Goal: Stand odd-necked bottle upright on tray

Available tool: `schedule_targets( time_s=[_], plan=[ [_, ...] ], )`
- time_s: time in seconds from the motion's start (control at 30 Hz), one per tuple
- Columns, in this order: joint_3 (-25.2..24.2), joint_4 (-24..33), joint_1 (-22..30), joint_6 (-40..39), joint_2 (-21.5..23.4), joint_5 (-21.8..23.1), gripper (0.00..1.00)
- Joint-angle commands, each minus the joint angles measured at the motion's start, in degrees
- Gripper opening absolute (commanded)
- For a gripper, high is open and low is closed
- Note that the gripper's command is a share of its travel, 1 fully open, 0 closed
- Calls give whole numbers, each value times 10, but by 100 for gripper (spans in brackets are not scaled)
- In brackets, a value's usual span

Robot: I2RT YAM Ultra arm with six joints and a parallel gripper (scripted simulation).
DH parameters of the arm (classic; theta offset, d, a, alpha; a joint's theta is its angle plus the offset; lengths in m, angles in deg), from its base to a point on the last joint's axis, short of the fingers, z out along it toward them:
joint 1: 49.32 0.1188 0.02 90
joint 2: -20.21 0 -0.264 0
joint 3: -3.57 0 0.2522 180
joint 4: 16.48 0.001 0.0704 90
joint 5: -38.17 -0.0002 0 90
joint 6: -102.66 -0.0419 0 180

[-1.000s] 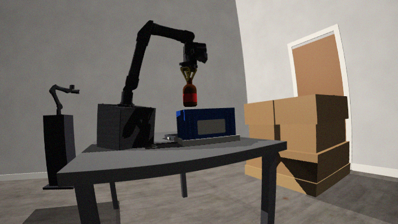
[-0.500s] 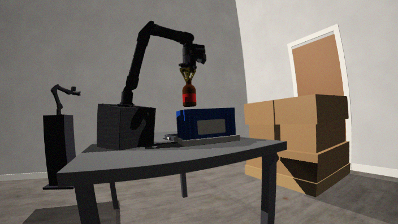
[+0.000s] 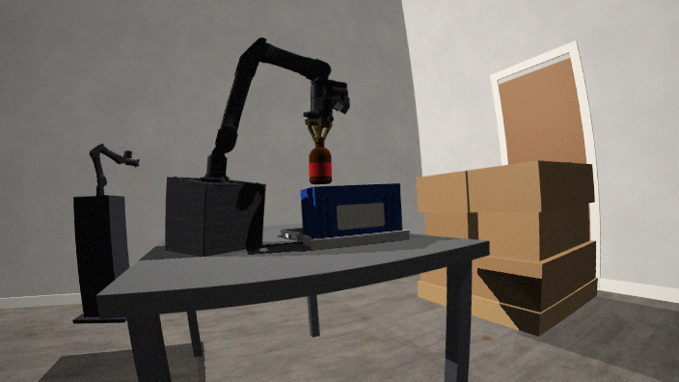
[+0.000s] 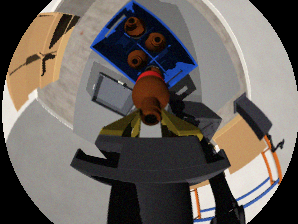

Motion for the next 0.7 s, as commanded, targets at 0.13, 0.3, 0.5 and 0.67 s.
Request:
schedule_targets(
  time_s=[0.13,0.3,0.5,0.67],
  plan=[
    [39,10,29,-33,12,-8,0],
    [48,11,51,-56,-17,-10,0],
    [59,13,79,-83,-32,-12,0],
    [67,15,92,-97,-30,-13,0]
  ],
)
